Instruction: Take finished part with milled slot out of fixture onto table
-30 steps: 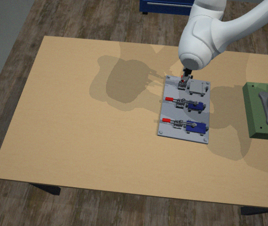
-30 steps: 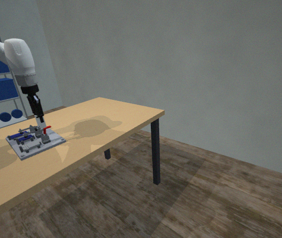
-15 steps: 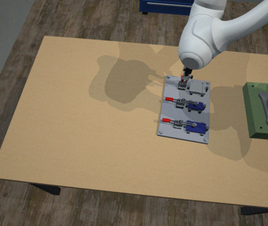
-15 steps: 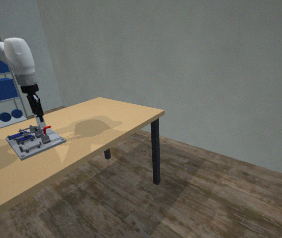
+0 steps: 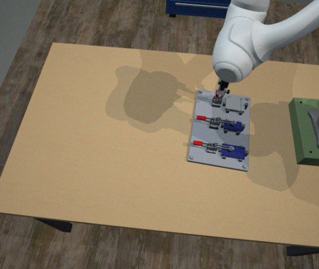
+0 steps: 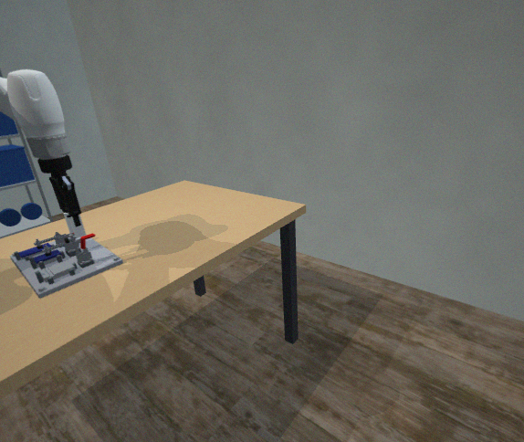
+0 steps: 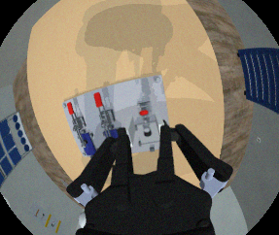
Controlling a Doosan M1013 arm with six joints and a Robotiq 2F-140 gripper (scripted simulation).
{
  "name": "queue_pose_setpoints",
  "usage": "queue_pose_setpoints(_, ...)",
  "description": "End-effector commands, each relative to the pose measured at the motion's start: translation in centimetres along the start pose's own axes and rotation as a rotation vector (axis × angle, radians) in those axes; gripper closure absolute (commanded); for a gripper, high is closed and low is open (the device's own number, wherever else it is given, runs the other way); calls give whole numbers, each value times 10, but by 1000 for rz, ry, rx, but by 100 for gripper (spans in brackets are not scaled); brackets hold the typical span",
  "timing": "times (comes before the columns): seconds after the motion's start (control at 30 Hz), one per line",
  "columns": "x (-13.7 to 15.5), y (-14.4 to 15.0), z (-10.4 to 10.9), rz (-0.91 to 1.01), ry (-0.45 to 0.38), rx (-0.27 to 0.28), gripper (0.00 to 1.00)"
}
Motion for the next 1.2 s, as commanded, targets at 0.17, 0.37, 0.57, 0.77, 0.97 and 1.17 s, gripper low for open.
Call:
queue_pose_setpoints(0.17, 0, -2, 2, 6, 0, -4, 72)
queue_pose_setpoints(0.37, 0, -2, 2, 6, 0, -4, 72)
queue_pose_setpoints(0.57, 0, -2, 2, 6, -1, -4, 72)
queue_pose_setpoints(0.77, 0, -2, 2, 6, -1, -4, 42)
queue_pose_setpoints(0.97, 0, -2, 1, 6, -1, -4, 42)
queue_pose_setpoints(1.17, 0, -2, -2, 6, -1, -4, 42)
Point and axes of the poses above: the point where the finger pads meet when closed, its own z axis back along the fingers, its own y axis across the jaws, x = y × z, the point moved 8 cm from there along z, back along the fingers
